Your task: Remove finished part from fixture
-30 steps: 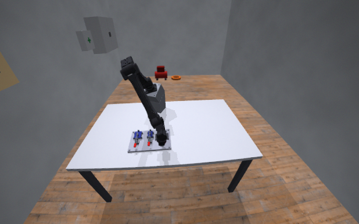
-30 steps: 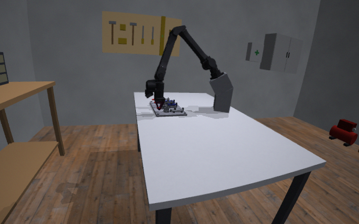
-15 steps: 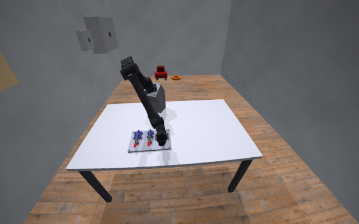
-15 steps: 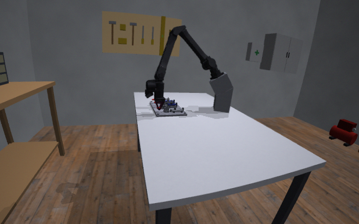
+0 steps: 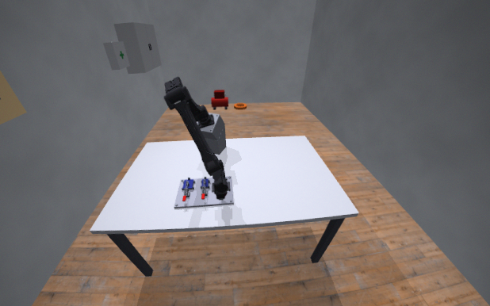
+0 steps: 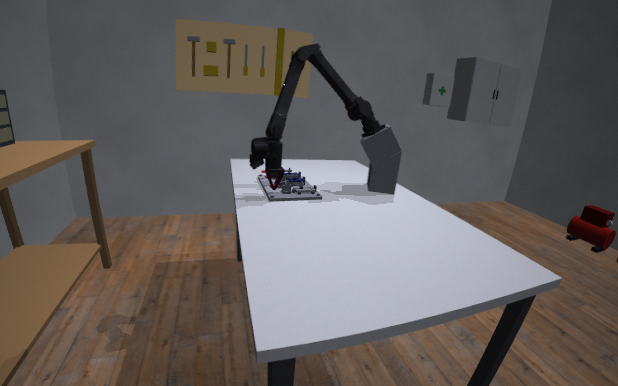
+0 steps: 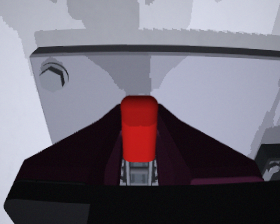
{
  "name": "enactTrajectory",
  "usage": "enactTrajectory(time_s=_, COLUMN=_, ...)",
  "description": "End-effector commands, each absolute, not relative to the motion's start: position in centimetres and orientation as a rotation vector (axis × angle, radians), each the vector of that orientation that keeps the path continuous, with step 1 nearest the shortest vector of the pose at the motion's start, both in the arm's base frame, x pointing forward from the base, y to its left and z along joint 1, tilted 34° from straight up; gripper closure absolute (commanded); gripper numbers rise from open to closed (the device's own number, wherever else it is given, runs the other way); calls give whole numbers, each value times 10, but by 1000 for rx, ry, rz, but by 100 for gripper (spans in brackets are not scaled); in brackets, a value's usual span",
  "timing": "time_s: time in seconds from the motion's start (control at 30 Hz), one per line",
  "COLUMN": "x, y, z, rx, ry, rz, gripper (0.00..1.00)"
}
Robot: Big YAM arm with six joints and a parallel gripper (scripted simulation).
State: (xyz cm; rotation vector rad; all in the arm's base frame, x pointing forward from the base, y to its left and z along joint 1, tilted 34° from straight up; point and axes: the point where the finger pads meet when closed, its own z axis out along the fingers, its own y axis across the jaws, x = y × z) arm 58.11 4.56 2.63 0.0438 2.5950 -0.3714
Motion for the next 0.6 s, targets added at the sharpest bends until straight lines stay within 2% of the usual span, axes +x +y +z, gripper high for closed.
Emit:
enactTrajectory(time_s=0.0, x=575, y=50, z=23, rx=44, ry=2604, rz=-373, gripper=100)
enactTrajectory(time_s=0.57, x=575, y=54, z=36, rx=43, ry=2588, rz=-365, gripper=100)
